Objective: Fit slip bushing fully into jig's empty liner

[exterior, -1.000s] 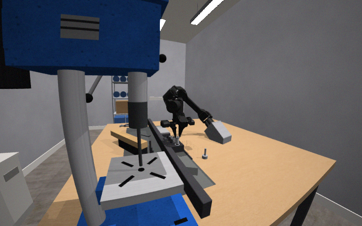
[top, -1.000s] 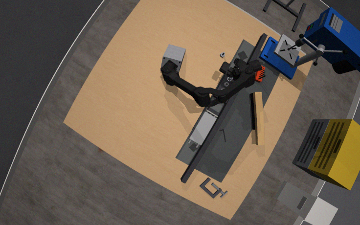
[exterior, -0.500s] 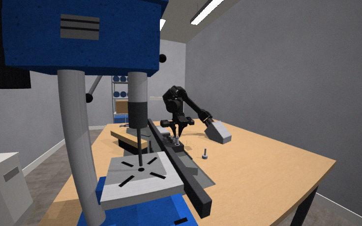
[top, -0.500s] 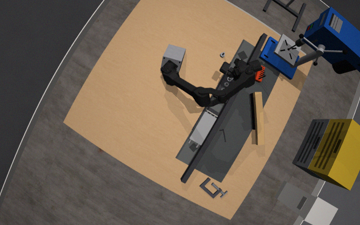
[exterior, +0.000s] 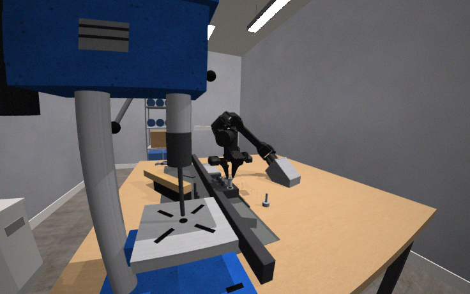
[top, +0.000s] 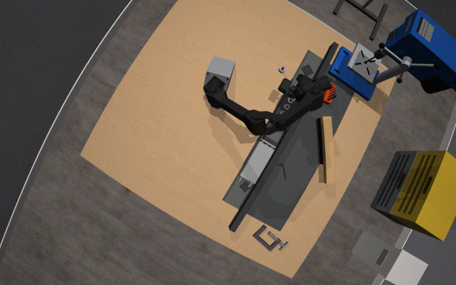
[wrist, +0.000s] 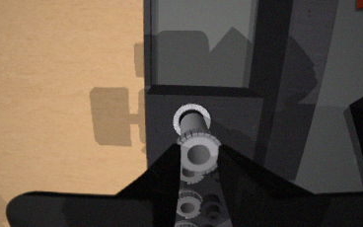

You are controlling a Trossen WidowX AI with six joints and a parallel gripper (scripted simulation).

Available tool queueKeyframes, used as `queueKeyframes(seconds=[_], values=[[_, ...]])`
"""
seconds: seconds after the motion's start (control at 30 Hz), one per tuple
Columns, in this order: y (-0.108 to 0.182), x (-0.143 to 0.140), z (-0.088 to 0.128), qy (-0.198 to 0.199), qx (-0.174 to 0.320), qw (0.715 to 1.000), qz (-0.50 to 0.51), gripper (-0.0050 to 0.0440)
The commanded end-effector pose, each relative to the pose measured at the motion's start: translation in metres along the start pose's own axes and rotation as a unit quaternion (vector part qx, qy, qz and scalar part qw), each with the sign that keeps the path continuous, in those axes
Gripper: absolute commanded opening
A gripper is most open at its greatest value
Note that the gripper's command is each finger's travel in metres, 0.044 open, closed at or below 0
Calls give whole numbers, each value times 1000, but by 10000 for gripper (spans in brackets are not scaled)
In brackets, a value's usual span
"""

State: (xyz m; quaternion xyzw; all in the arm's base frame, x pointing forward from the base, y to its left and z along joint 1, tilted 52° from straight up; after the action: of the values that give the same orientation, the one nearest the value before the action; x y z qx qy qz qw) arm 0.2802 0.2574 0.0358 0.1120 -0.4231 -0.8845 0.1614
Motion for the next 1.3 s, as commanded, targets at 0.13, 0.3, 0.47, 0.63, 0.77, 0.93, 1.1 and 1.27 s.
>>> queueKeyframes(seconds=[0.13, 0.3, 0.47, 0.63, 0.77, 0.93, 1.1, 1.27], values=[[1, -1, 3, 6, -3, 1000, -6, -50], [3, -2, 5, 7, -5, 1000, -8, -50], [1, 1, 3, 6, -3, 1000, -6, -50], [2, 1, 4, 7, -4, 1000, -6, -50], [3, 0, 3, 7, -4, 1000, -6, -50], [6, 0, 2, 8, -4, 1000, -8, -50], [7, -3, 4, 11, -6, 1000, -12, -50], [6, -1, -1, 7, -3, 1000, -7, -50]])
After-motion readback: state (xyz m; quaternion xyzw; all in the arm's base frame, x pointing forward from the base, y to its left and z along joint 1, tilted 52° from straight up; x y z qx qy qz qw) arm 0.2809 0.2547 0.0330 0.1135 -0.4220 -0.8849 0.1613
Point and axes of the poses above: the point midway between the two fingers, 35 mm back from their tips, its own z axis back along the fingers, its own x axis across the jaws, y = z × x, the point moved 8 cm from there along z, back along the fingers, and after that the axes turned 10 degrees about z, right-handed, at the moved point
